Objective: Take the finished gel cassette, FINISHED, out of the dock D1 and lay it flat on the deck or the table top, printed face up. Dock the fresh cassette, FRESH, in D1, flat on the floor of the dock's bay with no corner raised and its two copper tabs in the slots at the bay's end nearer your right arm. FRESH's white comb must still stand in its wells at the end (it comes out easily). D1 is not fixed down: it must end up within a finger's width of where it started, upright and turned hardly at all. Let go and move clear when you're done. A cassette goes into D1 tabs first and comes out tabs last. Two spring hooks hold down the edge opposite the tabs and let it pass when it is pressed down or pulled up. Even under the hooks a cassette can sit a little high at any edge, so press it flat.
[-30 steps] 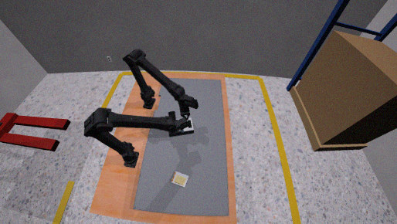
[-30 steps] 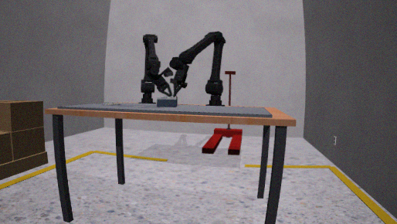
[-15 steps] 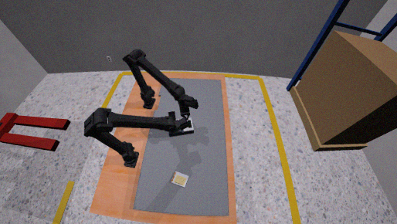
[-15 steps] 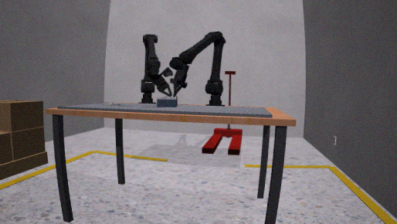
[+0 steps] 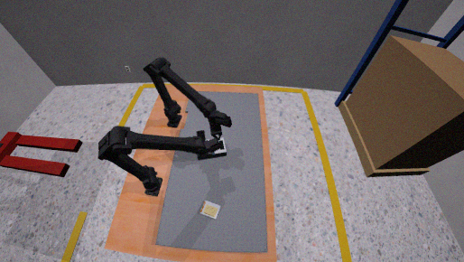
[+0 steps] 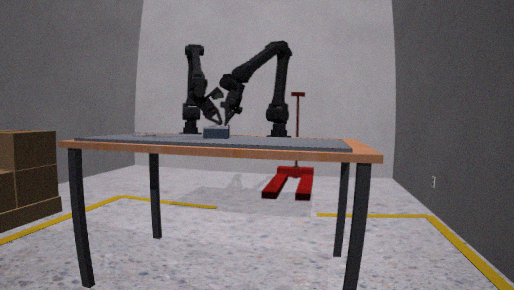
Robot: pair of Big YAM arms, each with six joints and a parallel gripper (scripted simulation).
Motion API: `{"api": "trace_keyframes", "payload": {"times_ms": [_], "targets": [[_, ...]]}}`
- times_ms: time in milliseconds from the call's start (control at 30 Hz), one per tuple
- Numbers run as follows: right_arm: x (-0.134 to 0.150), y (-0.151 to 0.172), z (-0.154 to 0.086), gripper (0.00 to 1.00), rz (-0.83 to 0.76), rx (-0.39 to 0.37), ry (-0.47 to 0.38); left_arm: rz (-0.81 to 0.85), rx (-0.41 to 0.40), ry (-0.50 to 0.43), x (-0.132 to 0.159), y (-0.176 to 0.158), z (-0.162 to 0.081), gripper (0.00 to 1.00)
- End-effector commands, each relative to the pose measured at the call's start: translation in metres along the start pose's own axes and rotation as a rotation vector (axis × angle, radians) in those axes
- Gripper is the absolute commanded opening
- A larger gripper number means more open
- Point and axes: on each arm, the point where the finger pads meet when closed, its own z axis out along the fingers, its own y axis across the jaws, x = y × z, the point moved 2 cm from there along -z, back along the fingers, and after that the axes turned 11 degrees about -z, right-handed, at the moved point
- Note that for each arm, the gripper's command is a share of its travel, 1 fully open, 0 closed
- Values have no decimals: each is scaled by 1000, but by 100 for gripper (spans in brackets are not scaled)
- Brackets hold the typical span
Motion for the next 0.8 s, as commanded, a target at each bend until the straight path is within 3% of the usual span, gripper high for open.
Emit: {"api": "trace_keyframes", "payload": {"times_ms": [0, 767], "targets": [[10, 0, -3, 0, 11, -2, 8, -18, -123, 86, 20, 44, 48, 0], [12, 1, -3, 0, 12, -3, 17, -18, -123, 86, 20, 44, 48, 0]]}}
